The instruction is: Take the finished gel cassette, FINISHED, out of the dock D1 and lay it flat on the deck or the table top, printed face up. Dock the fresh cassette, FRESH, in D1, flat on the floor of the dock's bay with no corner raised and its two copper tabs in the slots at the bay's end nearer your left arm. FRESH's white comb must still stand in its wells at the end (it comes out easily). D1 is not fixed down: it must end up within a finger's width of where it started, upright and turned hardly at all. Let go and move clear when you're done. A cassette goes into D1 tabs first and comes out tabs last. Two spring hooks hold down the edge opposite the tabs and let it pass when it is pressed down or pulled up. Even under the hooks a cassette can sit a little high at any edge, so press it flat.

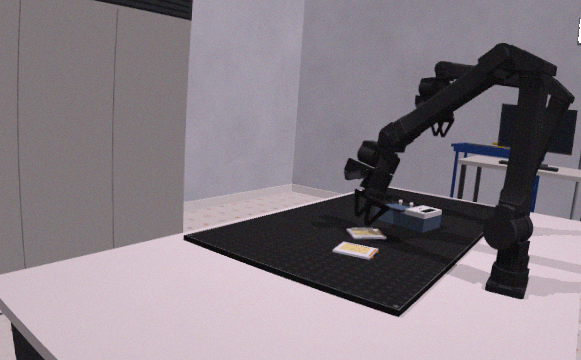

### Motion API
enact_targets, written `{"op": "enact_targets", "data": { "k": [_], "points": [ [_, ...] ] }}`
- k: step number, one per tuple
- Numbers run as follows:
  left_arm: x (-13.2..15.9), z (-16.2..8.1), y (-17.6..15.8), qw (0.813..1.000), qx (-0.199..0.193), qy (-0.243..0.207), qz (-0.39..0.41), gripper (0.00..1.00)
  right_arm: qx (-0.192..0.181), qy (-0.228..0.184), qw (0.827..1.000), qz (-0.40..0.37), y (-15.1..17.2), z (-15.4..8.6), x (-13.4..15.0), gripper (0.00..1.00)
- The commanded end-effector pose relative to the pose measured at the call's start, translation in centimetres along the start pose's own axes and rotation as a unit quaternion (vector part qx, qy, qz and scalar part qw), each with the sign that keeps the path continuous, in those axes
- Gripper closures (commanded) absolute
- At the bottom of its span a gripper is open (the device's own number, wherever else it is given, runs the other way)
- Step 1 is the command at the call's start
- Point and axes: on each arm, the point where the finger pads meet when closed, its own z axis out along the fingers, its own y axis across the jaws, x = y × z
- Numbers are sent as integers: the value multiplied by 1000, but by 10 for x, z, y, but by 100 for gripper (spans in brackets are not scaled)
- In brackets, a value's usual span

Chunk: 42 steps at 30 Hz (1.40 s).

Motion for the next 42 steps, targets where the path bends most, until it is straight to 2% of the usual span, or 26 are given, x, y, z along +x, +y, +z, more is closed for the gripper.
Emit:
{"op": "enact_targets", "data": {
  "k": [1, 42],
  "points": [
    [3, 3, -5, 1000, 7, -3, 0, 2, 3, -21, 1000, -7, -1, -23, -14, 0],
    [12, 20, -6, 1000, 7, -5, -2, 2, 3, -21, 1000, -7, -1, -23, -14, 0]
  ]
}}
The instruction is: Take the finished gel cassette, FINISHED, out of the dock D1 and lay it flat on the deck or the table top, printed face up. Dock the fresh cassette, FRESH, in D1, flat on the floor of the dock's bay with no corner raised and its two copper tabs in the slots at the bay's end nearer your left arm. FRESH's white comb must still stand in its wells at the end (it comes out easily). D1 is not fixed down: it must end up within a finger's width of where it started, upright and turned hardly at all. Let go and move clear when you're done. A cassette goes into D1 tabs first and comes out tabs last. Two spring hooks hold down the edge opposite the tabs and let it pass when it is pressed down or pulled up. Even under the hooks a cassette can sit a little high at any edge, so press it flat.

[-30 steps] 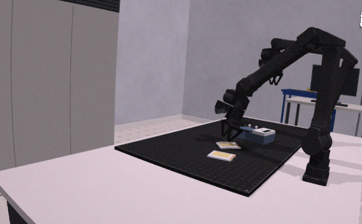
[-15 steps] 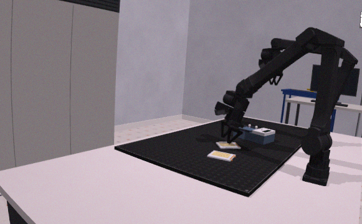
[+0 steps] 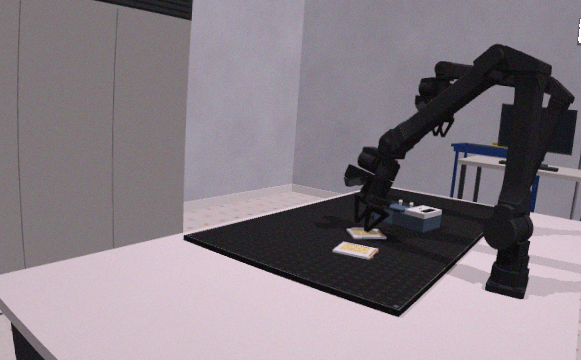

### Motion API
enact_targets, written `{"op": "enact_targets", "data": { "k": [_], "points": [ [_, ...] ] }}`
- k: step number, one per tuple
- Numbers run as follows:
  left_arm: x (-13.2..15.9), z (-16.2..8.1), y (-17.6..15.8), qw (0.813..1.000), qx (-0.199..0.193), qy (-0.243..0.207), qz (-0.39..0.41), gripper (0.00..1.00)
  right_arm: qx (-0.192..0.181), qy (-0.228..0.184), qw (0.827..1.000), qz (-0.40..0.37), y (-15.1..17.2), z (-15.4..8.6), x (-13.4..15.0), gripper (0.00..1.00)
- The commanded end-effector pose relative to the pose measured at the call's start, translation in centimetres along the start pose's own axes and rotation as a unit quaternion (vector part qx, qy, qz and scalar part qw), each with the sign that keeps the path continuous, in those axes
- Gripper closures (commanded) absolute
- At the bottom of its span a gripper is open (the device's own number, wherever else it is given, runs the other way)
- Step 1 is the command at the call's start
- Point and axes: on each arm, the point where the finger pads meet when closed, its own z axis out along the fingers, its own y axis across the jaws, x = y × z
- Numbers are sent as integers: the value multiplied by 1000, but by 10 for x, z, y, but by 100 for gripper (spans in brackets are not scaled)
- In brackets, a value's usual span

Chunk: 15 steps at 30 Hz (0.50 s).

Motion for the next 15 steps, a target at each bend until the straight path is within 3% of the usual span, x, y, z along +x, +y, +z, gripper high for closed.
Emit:
{"op": "enact_targets", "data": {
  "k": [1, 15],
  "points": [
    [4, 5, -3, 1000, 2, -2, -1, 2, 3, -21, 1000, -7, -1, -23, -14, 0],
    [6, 8, -3, 1000, 2, -2, -1, 2, 3, -21, 1000, -7, -1, -23, -14, 0]
  ]
}}
